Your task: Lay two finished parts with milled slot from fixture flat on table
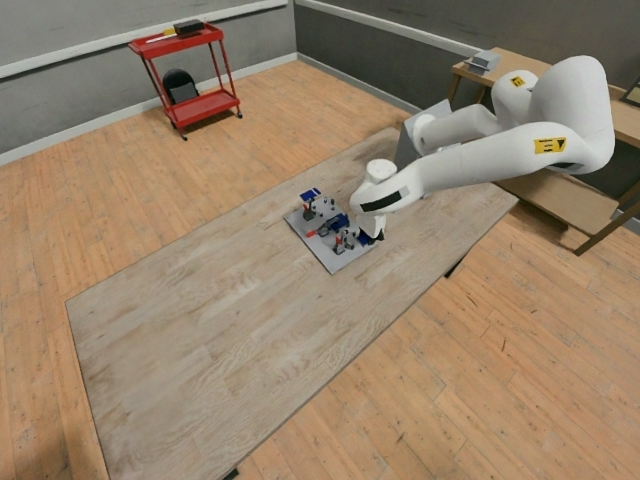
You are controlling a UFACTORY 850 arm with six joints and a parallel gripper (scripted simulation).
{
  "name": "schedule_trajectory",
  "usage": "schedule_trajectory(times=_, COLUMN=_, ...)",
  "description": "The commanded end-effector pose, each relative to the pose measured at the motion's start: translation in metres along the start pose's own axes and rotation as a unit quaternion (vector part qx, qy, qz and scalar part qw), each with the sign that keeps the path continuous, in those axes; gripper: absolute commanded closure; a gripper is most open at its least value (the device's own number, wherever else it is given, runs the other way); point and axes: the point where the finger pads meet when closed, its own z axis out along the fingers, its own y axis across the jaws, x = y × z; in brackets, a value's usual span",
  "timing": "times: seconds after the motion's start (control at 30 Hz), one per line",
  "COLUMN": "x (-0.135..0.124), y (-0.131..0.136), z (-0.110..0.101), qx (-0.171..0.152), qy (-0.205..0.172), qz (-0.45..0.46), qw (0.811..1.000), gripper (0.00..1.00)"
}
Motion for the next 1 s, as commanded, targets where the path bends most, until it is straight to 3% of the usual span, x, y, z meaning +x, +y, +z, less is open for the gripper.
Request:
schedule_trajectory(times=0.0, x=-0.001, y=0.012, z=-0.001, qx=0.0, qy=-0.001, qz=0.0, qw=1.0, gripper=1.0)
schedule_trajectory(times=0.97, x=-0.001, y=0.05, z=-0.001, qx=0.0, qy=-0.001, qz=0.0, qw=1.0, gripper=1.0)
